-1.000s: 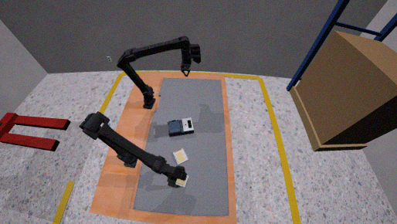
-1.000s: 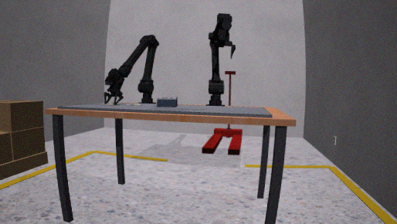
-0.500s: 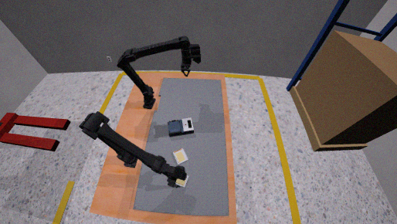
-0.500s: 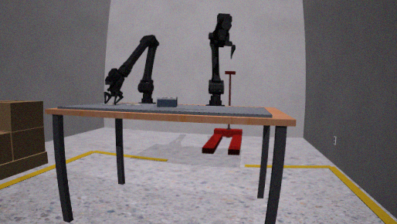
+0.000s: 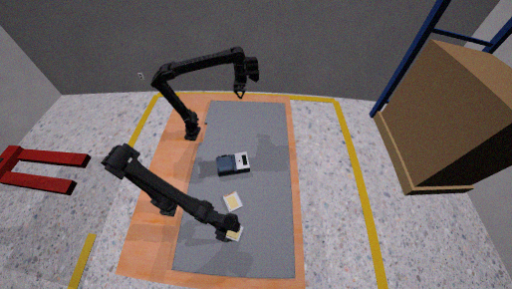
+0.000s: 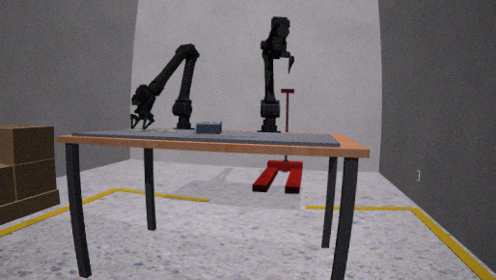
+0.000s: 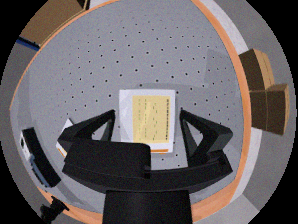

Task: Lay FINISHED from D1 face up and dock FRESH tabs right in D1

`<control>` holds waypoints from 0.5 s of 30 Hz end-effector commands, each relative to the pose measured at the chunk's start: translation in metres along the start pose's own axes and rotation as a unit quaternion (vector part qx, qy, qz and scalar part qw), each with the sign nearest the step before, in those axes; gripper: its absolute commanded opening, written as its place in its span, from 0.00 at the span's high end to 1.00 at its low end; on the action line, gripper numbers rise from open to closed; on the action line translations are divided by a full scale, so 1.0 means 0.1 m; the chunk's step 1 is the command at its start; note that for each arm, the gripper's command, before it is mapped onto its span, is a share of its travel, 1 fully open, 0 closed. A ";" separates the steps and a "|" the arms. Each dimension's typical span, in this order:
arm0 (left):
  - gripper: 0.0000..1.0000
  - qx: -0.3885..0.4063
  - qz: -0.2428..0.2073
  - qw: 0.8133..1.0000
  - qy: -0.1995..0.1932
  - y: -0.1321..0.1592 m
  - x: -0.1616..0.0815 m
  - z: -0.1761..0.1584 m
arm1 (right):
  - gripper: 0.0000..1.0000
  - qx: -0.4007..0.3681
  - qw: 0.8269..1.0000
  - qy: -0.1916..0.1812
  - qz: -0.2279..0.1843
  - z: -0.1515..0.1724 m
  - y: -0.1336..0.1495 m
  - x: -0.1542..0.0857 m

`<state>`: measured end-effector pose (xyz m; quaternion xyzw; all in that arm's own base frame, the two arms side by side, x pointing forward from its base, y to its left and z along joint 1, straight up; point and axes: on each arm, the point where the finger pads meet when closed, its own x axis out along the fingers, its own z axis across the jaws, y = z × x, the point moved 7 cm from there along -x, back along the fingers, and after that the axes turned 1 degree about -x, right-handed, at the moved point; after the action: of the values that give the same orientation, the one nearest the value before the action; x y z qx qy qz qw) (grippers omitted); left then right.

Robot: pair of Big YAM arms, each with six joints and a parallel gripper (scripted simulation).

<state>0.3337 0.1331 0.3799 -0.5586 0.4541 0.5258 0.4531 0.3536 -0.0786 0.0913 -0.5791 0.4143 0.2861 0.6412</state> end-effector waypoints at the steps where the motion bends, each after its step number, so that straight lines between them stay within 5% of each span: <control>1: 0.00 0.005 -0.020 1.000 -0.002 -0.03 -0.20 0.01 | 0.02 0.000 1.000 0.000 0.000 0.00 -0.01 -0.03; 15: 0.00 0.005 -0.020 1.000 -0.002 -0.03 -0.20 0.01 | 0.02 0.000 1.000 0.000 0.001 0.00 0.00 -0.07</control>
<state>0.3337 0.1331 0.3799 -0.5586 0.4541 0.5258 0.4531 0.3519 -0.0782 0.0951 -0.5792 0.4143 0.2860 0.6412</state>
